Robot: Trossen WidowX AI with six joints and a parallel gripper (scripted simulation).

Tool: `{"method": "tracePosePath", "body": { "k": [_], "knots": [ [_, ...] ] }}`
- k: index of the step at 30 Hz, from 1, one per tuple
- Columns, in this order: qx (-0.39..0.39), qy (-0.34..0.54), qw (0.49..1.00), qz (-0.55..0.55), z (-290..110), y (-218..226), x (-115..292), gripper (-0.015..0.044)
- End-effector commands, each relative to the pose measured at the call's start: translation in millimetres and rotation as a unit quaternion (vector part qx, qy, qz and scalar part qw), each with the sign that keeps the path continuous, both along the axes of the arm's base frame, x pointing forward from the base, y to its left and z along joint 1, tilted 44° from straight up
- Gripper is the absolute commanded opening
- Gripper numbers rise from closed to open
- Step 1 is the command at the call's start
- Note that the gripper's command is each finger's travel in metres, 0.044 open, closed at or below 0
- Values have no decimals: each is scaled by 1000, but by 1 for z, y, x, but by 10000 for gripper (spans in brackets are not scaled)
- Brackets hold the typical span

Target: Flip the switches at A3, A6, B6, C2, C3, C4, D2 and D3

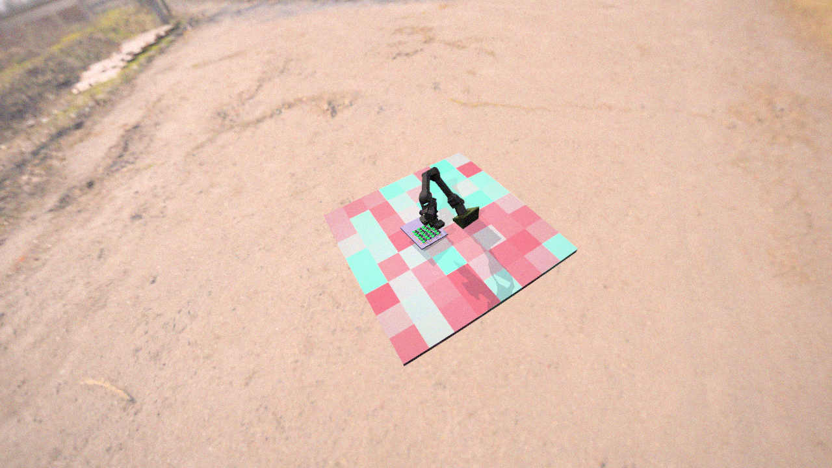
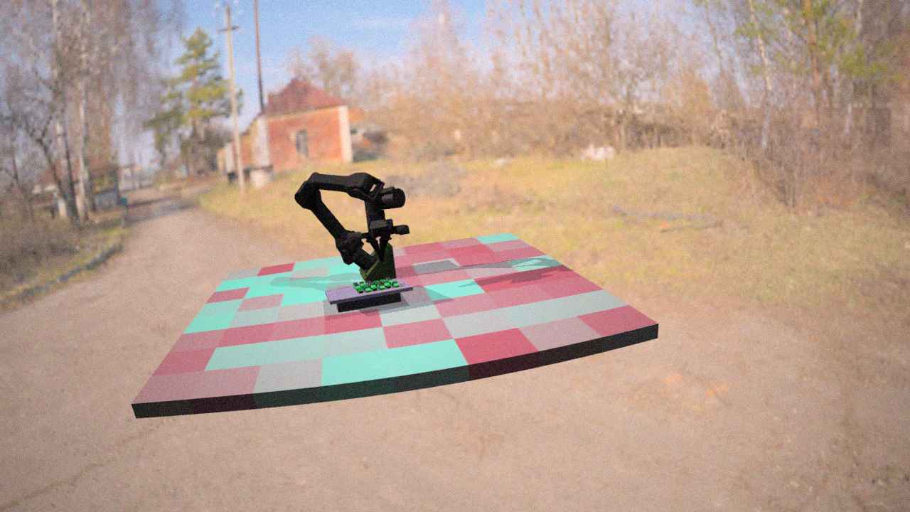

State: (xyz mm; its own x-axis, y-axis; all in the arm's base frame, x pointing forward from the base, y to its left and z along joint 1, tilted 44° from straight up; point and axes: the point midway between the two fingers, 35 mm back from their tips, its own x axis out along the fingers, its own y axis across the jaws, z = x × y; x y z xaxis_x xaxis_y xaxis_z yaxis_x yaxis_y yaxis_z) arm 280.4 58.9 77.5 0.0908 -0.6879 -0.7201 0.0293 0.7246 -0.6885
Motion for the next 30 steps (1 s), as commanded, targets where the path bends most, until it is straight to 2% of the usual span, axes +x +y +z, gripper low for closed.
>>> {"method": "tracePosePath", "body": {
  "k": [1, 5, 30],
  "knots": [
    [3, -7, 1000, -7, -1, -2, 1, 0],
    [4, 1, 1000, -15, -24, -25, 5, 0],
    [3, 1, 1000, -15, -41, -41, 7, 0]
  ]
}}
